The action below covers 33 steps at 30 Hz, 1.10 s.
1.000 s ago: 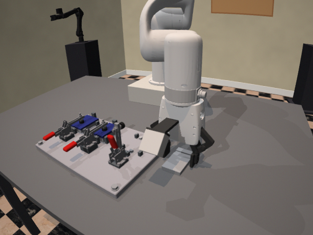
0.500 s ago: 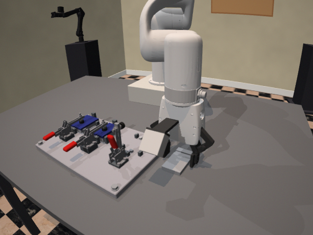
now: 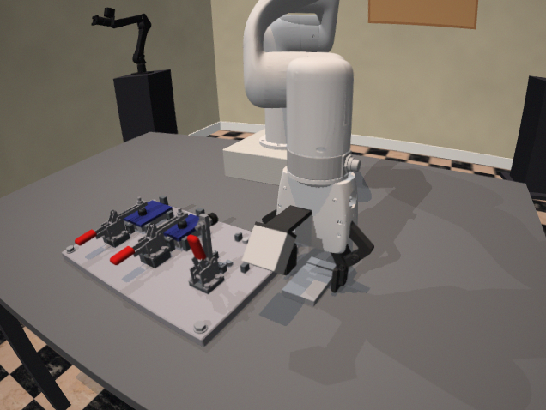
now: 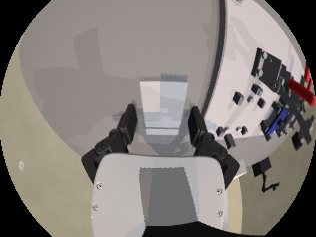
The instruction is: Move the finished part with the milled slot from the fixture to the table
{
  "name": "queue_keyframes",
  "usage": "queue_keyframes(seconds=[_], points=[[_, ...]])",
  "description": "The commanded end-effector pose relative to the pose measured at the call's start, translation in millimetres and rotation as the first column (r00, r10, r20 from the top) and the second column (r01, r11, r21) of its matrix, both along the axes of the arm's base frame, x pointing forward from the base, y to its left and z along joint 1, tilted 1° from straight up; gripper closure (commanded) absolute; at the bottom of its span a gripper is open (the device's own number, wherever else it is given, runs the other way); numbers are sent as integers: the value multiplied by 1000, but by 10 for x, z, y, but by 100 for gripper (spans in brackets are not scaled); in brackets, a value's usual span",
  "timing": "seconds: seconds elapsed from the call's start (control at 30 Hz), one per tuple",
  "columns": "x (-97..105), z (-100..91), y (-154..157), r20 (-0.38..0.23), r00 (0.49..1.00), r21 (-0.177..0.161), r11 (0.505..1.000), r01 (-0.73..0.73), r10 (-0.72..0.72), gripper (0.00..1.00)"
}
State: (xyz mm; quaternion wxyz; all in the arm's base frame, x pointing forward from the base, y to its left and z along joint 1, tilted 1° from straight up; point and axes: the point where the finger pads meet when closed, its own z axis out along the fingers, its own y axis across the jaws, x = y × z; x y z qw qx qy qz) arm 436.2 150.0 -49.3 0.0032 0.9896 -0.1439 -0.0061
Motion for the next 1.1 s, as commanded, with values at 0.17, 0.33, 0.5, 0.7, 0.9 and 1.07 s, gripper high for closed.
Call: queue_keyframes(seconds=[0.17, 0.33, 0.5, 0.7, 0.9, 1.07], points=[[15, 52, 4, 3, 1000, 1, 1000, 0, 0, 19], [16, 152, 2, 3, 1000, 1, 1000, 0, 0, 19], [18, 279, 0, 3, 1000, 1, 1000, 0, 0, 19], [22, 478, -3, 3, 1000, 1, 1000, 0, 0, 19], [26, 728, -7, 3, 1000, 1, 1000, 0, 0, 19], [28, 862, -9, 3, 1000, 1, 1000, 0, 0, 19]])
